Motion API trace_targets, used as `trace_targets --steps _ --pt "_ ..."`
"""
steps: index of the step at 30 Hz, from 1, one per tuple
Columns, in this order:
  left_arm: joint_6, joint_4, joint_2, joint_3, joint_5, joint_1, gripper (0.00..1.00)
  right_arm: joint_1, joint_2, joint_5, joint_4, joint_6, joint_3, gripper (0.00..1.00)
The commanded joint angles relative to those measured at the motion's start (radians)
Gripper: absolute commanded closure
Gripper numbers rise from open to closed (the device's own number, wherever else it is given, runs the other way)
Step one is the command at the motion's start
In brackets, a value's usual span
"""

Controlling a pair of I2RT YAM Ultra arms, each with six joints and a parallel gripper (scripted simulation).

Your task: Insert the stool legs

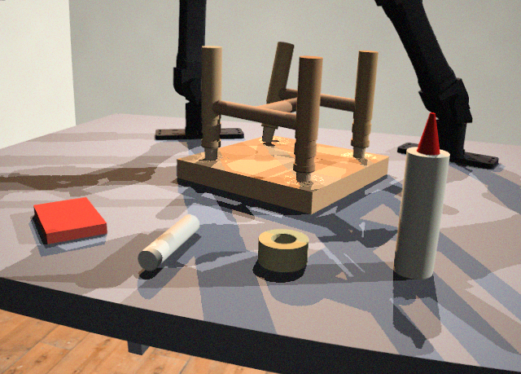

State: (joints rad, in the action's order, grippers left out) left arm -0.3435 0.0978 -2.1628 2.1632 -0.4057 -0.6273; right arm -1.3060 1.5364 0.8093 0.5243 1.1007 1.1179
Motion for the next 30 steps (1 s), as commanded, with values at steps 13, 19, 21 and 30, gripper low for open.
trace_targets --steps 13,19,21,30 --pt "0.003 -0.007 0.024 0.016 -0.001 0.000 1.00 0.000 -0.009 0.000 -0.005 -0.005 0.009 0.00" --pt "0.003 -0.008 0.024 0.014 -0.001 0.000 0.31 0.000 -0.009 0.000 -0.005 -0.005 0.009 0.00" --pt "0.003 -0.008 0.024 0.014 -0.001 0.000 0.31 0.000 -0.009 0.000 -0.005 -0.005 0.009 0.00" --pt "0.003 -0.008 0.024 0.014 -0.001 0.000 0.31 0.000 -0.009 0.000 -0.005 -0.005 0.009 0.00"
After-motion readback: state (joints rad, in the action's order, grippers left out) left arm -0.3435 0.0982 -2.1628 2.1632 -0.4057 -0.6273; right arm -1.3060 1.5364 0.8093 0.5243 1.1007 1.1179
